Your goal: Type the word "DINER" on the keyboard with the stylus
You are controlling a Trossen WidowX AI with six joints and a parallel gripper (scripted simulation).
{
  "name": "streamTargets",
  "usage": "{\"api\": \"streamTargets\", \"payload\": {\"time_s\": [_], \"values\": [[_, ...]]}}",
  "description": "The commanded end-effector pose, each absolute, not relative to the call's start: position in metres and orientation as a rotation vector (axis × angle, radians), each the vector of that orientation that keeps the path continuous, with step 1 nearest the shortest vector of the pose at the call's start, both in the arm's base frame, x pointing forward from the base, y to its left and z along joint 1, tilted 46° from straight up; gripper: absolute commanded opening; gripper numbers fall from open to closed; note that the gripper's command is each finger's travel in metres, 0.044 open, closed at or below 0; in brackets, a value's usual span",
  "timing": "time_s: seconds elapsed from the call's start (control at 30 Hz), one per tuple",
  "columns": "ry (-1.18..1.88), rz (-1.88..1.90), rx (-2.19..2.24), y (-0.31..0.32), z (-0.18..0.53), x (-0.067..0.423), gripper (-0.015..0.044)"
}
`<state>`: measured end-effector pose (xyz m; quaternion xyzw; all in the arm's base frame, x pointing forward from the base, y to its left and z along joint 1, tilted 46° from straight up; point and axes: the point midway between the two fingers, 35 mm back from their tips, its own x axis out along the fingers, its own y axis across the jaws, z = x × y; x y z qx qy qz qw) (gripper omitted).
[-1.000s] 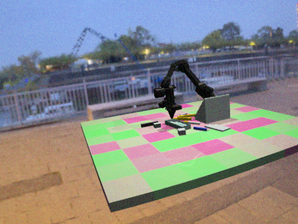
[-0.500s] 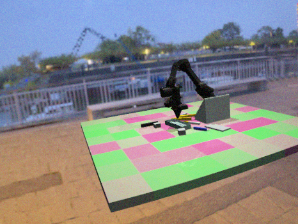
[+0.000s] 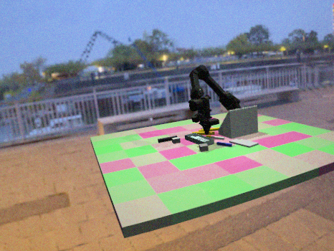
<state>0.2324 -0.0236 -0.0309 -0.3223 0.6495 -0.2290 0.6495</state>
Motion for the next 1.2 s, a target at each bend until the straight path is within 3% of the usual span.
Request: {"api": "streamTargets", "payload": {"time_s": [0.0,0.2,0.5,0.63,0.77,1.07,1.17], "values": [[1.476,-0.520,-0.726,-0.022,-0.032,0.233,0.0000],[1.476,-0.517,-0.724,0.020,0.008,0.231,0.0000],[1.474,-0.511,-0.739,0.018,0.004,0.232,0.0000],[1.470,-0.514,-0.730,0.018,0.005,0.232,0.0105],[1.470,-0.514,-0.730,0.018,0.005,0.232,0.0000],[1.470,-0.514,-0.730,0.018,0.005,0.232,0.0000],[1.478,-0.501,-0.739,0.019,0.003,0.232,0.0079]]}}
